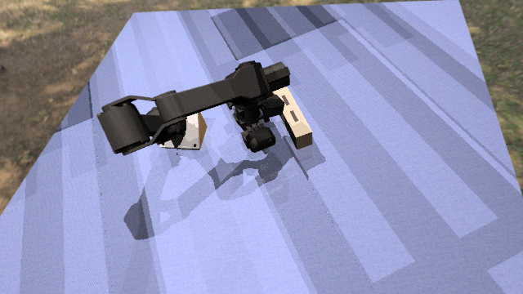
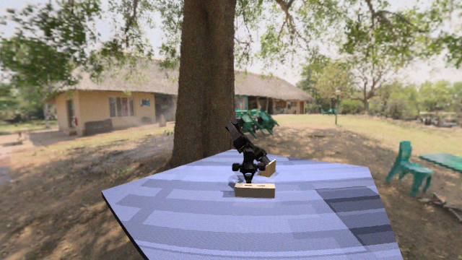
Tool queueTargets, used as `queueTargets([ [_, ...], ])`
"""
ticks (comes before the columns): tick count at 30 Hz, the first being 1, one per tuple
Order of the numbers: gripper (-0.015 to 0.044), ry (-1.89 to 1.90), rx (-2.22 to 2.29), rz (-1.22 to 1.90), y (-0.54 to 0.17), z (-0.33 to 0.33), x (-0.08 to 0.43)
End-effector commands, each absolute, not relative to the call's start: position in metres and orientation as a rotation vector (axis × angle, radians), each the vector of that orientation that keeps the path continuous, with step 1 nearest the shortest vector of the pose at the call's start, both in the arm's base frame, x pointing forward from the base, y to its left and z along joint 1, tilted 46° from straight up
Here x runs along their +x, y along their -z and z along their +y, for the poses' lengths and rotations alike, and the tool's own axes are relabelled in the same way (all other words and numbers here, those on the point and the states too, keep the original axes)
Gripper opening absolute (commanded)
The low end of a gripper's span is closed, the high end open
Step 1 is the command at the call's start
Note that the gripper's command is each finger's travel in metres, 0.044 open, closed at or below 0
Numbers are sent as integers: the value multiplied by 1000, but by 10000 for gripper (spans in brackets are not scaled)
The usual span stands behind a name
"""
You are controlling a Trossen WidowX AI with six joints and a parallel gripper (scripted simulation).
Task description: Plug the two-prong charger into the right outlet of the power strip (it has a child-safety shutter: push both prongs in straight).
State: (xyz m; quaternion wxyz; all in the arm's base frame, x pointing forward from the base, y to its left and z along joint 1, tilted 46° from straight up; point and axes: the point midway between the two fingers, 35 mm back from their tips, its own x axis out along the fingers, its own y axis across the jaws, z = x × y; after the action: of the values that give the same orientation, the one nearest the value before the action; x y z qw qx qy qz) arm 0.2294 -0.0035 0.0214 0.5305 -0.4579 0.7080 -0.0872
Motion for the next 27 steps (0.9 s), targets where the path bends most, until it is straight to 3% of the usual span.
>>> queueTargets([
  [1, 0, 217, -1078, 1681, -20, -1, 235],
  [27, 0, 260, -1032, 1666, -3, 7, 262],
])
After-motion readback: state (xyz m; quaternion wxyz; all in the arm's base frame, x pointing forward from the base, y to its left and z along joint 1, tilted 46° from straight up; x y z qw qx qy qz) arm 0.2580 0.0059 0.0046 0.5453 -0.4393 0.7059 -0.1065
